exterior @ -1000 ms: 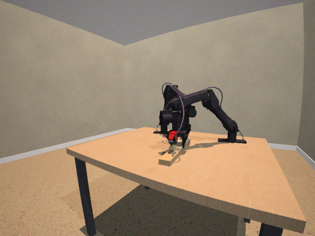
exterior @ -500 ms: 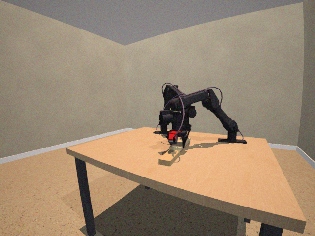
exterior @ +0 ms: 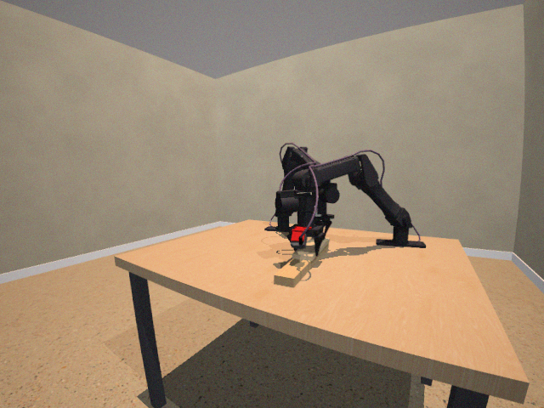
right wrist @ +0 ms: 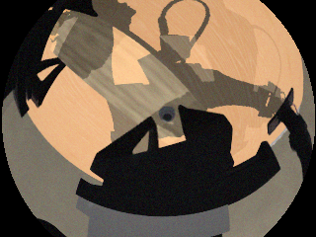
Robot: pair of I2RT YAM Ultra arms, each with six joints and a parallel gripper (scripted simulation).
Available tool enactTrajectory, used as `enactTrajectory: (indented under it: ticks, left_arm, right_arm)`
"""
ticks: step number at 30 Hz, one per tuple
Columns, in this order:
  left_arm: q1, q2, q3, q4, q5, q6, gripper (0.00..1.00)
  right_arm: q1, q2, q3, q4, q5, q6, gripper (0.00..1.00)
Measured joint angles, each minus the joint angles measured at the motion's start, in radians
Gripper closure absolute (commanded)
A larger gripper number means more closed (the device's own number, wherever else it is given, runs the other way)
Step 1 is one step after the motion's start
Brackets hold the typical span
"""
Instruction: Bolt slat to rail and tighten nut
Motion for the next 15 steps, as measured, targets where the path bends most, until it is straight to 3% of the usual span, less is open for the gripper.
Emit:
enactTrajectory:
  ticks: [15]
  left_arm:
    - [0.0, 0.0, 0.0, 0.0, 0.0, 0.0, 0.28]
  right_arm:
    - [0.0, 0.0, 0.0, 0.0, 0.001, -0.673, 0.66]
